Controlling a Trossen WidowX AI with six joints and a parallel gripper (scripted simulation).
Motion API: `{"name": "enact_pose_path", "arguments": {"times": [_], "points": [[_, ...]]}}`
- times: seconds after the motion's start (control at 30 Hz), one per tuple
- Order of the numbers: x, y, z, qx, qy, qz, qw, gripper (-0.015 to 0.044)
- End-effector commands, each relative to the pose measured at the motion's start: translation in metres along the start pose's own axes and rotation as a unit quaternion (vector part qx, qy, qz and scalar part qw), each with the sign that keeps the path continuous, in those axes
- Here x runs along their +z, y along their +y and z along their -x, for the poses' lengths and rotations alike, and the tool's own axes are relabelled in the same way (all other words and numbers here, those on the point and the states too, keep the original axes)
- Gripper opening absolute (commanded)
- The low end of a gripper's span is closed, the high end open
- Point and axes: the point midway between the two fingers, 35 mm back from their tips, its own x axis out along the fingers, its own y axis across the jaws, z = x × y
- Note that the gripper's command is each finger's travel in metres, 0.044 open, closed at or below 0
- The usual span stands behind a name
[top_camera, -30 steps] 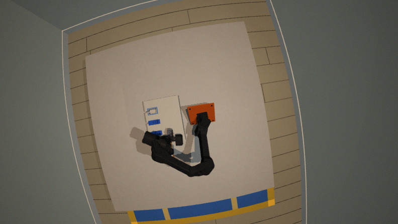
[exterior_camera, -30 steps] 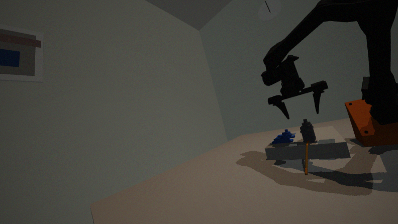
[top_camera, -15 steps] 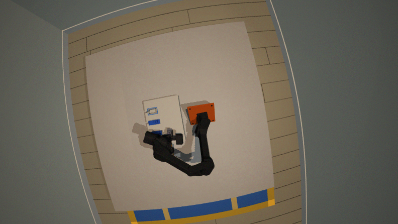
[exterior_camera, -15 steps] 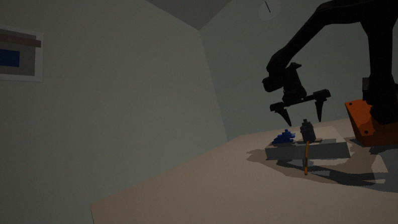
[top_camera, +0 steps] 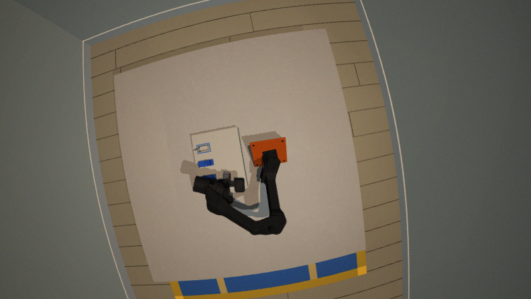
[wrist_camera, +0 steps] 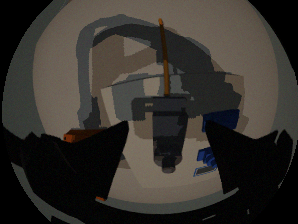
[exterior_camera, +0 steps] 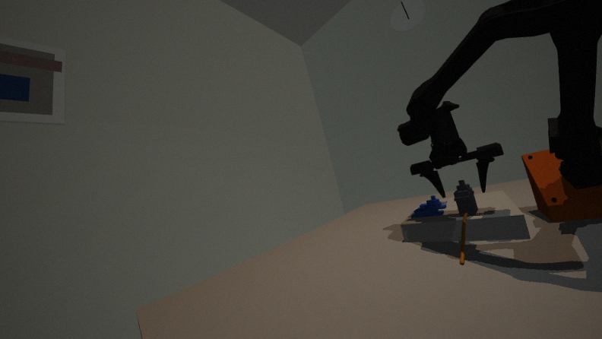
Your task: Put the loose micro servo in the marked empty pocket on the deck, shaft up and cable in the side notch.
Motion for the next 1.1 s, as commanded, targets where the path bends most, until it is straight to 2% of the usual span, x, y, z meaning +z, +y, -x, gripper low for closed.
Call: {"name": "enact_pose_path", "arguments": {"times": [0.0, 0.23, 0.4, 0.53, 0.7, 1.07], "points": [[0.001, 0.000, 0.000, -0.002, -0.002, -0.001, 1.000, 0.0309], [0.001, 0.000, 0.000, -0.002, -0.002, -0.001, 1.000, 0.0125], [0.001, 0.000, 0.000, -0.002, -0.002, -0.001, 1.000, 0.0092], [0.001, 0.000, 0.007, -0.002, -0.001, -0.001, 1.000, 0.0000], [0.003, 0.004, 0.029, -0.002, -0.001, -0.001, 1.000, 0.0000], [0.005, 0.005, 0.030, -0.002, -0.001, -0.001, 1.000, 0.0000]]}}
